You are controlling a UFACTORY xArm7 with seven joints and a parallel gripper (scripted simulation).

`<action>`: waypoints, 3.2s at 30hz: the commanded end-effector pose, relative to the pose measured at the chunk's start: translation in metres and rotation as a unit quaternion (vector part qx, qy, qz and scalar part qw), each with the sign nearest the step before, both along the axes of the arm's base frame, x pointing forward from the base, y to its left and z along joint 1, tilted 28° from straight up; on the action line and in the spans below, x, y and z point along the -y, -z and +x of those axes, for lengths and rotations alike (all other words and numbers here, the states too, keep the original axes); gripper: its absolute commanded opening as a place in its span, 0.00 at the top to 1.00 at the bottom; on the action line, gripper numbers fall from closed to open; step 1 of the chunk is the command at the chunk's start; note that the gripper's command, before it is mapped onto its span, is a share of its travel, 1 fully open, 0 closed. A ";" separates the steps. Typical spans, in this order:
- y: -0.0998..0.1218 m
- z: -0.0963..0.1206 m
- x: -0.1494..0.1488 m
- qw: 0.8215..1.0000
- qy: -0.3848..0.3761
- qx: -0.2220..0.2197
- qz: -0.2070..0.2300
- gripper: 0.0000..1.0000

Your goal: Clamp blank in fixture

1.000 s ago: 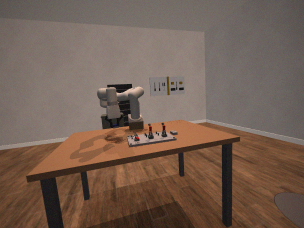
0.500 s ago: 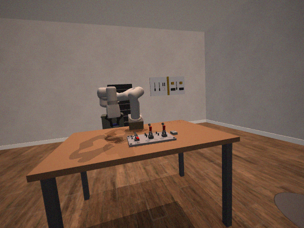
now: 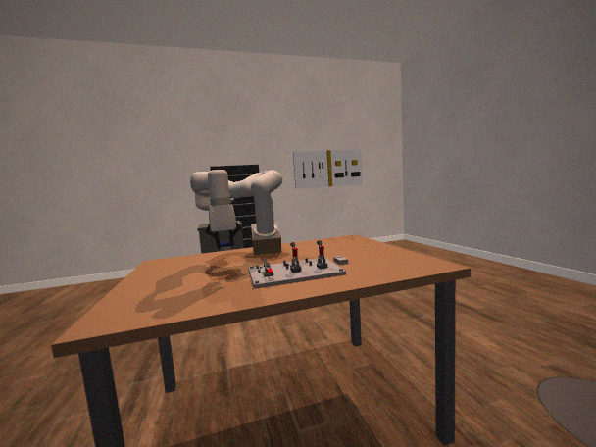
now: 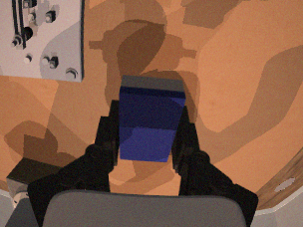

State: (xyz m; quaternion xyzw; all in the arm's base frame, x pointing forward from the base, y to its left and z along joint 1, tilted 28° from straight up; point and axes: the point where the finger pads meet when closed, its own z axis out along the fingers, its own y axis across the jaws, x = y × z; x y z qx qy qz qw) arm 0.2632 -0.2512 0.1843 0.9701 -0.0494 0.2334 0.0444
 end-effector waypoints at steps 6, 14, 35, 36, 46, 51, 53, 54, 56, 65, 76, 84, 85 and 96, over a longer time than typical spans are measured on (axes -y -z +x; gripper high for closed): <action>-0.001 0.000 0.001 1.000 0.026 0.004 0.011 1.00; 0.000 0.001 0.001 1.000 0.026 0.004 0.011 1.00; 0.014 0.017 0.004 1.000 0.026 0.004 0.011 1.00; 0.015 0.017 0.004 1.000 0.026 0.004 0.011 1.00; 0.018 0.021 0.005 1.000 0.026 0.004 0.011 1.00; 0.019 0.022 0.005 1.000 0.026 0.004 0.011 1.00; 0.019 0.022 0.005 1.000 0.026 0.004 0.011 1.00; 0.019 0.022 0.005 1.000 0.026 0.004 0.011 1.00; 0.019 0.022 0.005 1.000 0.026 0.004 0.011 1.00; 0.019 0.022 0.005 1.000 0.026 0.004 0.011 1.00; 0.019 0.022 0.004 1.000 0.026 0.004 0.011 1.00; 0.021 0.027 -0.022 1.000 0.026 0.004 0.011 1.00; 0.021 0.029 -0.028 1.000 0.026 0.004 0.011 1.00; 0.026 0.043 -0.100 1.000 0.026 0.004 0.011 1.00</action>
